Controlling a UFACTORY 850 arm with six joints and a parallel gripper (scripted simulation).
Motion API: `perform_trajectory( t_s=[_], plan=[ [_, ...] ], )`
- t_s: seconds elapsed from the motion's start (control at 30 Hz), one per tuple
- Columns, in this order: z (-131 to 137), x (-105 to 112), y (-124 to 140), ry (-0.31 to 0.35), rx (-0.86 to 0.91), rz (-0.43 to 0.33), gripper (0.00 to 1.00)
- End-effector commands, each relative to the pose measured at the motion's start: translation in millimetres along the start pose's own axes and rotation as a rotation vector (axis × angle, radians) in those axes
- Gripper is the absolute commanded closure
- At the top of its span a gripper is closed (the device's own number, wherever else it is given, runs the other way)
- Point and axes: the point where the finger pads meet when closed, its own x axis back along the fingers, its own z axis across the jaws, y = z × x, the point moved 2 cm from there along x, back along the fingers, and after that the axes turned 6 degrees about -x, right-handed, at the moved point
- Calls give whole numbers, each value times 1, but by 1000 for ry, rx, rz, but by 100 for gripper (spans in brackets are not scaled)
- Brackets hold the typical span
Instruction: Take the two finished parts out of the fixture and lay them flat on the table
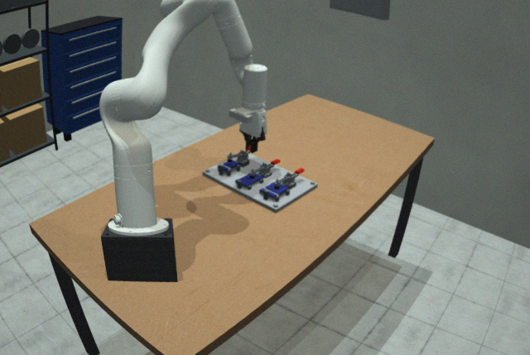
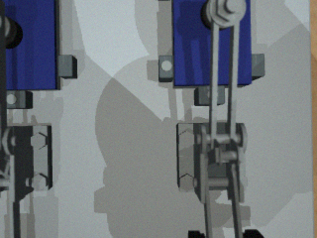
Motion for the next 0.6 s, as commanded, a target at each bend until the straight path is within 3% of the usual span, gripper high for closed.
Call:
perform_trajectory(
  t_s=[0.0,0.57],
  plan=[
    [0,3,-1,0,0,-1,100],
    [-1,11,-11,0,0,-1,100]
  ],
)
